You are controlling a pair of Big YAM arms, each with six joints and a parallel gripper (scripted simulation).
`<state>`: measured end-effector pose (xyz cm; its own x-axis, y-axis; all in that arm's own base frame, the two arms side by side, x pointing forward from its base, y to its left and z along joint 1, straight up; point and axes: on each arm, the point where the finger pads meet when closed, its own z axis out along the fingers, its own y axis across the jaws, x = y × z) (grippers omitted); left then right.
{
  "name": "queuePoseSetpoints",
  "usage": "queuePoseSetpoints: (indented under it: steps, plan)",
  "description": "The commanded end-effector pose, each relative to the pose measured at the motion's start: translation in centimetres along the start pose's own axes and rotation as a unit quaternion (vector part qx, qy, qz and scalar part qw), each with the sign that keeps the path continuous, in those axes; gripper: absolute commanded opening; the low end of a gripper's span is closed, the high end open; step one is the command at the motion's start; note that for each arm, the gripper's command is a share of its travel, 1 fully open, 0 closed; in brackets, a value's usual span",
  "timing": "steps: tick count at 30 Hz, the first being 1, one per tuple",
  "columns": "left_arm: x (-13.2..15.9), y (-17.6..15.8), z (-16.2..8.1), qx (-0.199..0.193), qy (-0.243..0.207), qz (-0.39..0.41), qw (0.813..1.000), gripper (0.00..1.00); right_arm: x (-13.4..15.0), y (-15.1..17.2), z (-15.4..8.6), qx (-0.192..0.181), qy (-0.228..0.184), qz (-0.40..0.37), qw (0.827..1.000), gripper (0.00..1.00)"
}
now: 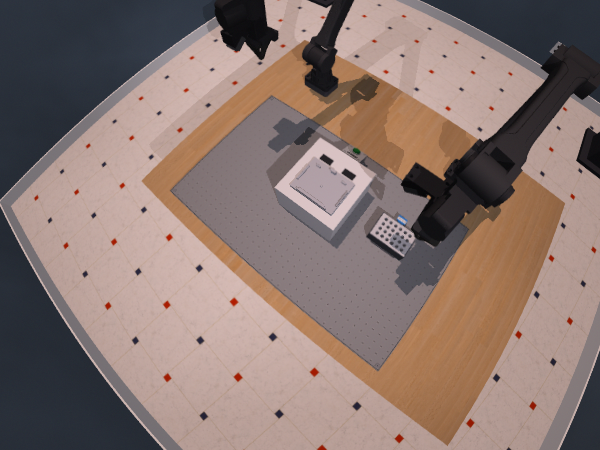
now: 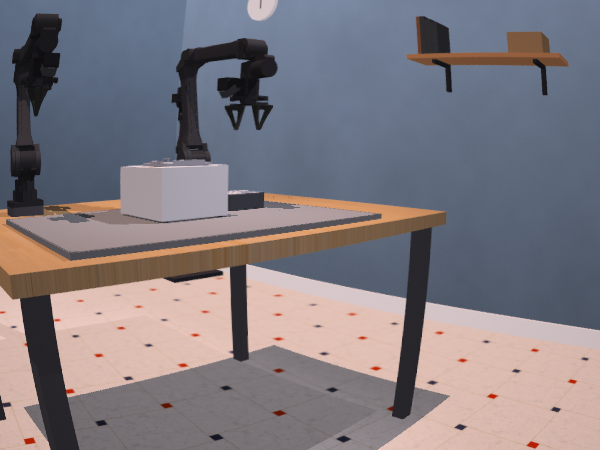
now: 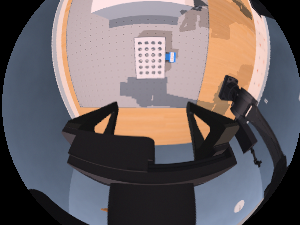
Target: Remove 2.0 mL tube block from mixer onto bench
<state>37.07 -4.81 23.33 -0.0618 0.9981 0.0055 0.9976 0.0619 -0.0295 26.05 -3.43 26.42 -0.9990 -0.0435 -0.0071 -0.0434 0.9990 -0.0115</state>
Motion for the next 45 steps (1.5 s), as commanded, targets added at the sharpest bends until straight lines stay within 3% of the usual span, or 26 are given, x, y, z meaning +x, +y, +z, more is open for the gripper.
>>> queuePoseSetpoints:
  steps: [1,14,22,28,32,42,45]
  plan:
    - [-0.8,0.7,-3.5,-0.03,-0.005,0.01,0.999,1.0,-0.5,0.1,-0.3,0.0,-0.009,-0.005,1.0,0.0]
    - [-0.8,0.8,-4.2,-0.016,-0.002,0.01,1.0,1.0,-0.5,0.1,-0.4,0.001,-0.01,-0.005,1.0,0.0]
    - [4.4,-2.8,-5.7,-0.017,-0.004,-0.118,0.993,1.0,-0.5,0.1,-0.4,0.001,-0.01,-0.005,1.0,0.0]
    - [5.1,-3.3,-4.8,-0.005,-0.002,-0.147,0.989,1.0,-0.5,0.1,-0.4,0.001,-0.01,-0.005,1.0,0.0]
    - [7.5,-4.4,-4.0,-0.002,-0.003,-0.201,0.98,1.0,-0.5,0.1,-0.4,0.001,-0.01,-0.005,1.0,0.0]
    - [5.9,-2.6,-5.7,-0.034,-0.01,-0.299,0.953,1.0,-0.6,0.1,-0.4,0.001,-0.011,-0.005,1.0,0.0]
    - [6.7,-3.0,-6.0,-0.037,-0.01,-0.3,0.953,1.0,-0.6,0.1,-0.4,0.001,-0.011,-0.005,1.0,0.0]
